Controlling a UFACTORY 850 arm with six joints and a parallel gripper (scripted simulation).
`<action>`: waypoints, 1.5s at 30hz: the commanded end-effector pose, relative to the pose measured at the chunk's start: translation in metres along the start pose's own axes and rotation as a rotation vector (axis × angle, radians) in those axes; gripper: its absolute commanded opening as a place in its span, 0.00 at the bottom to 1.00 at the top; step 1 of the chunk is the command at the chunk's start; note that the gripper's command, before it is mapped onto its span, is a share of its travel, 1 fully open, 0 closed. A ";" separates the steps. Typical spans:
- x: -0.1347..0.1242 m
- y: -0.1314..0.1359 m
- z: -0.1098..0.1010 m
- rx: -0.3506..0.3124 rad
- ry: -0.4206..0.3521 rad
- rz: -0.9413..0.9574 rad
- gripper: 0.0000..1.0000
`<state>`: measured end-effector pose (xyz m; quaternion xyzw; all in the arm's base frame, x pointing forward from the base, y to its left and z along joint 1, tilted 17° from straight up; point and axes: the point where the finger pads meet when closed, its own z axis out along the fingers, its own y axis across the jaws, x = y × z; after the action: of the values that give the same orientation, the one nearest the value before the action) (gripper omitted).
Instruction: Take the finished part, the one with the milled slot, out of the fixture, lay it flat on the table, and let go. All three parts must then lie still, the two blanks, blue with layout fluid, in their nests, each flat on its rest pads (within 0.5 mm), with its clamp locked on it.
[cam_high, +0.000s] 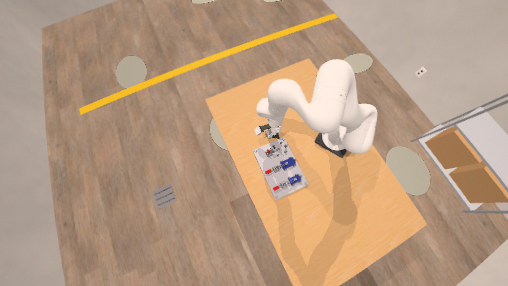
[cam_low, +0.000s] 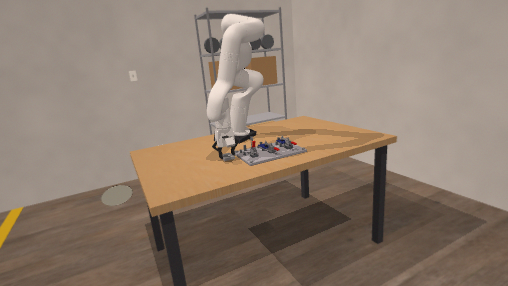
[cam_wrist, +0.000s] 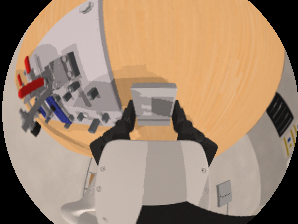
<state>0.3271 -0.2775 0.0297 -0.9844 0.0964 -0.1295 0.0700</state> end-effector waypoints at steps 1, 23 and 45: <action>0.001 0.000 0.000 -0.001 0.002 0.000 0.00; 0.001 0.000 0.000 -0.001 0.002 0.000 0.00; 0.001 0.000 0.005 -0.001 0.002 0.000 0.00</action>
<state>0.3279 -0.2771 0.0266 -0.9844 0.0965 -0.1296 0.0699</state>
